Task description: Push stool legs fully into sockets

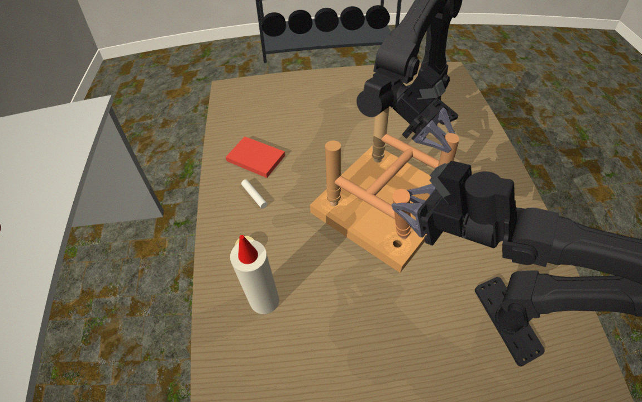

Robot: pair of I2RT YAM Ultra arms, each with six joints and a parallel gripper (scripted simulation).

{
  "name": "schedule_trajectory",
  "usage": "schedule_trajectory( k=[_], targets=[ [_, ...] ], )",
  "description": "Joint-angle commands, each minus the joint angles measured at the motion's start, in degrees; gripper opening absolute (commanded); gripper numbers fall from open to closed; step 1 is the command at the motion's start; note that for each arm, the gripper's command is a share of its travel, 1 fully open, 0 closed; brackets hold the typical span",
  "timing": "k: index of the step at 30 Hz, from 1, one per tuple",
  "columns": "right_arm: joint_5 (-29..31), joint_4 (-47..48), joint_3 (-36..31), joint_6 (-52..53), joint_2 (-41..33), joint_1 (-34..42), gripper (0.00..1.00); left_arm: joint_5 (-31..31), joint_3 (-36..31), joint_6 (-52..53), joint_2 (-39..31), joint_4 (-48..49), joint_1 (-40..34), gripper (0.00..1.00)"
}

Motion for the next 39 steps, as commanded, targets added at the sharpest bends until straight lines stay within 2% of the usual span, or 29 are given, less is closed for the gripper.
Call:
schedule_trajectory(
  k=[1,9,10,39],
  targets=[
    [-1.64,1.34,2.32,0.61,-0.40,-0.22,0.28,-0.91,0.31,1.49,1.15,1.16,0.25,0.28],
    [-1.68,1.38,2.34,0.61,0.22,-0.17,0.28,-1.08,-0.44,1.50,0.96,1.04,0.29,0.28],
    [-1.39,0.54,0.49,0.48,-0.27,-0.02,0.28,-0.63,0.27,1.19,0.11,0.62,0.02,0.28],
    [0.91,5.18,2.81,-0.33,0.73,-1.76,0.28,6.37,-0.56,1.19,-0.82,-0.67,-1.76,0.28]
  ],
)
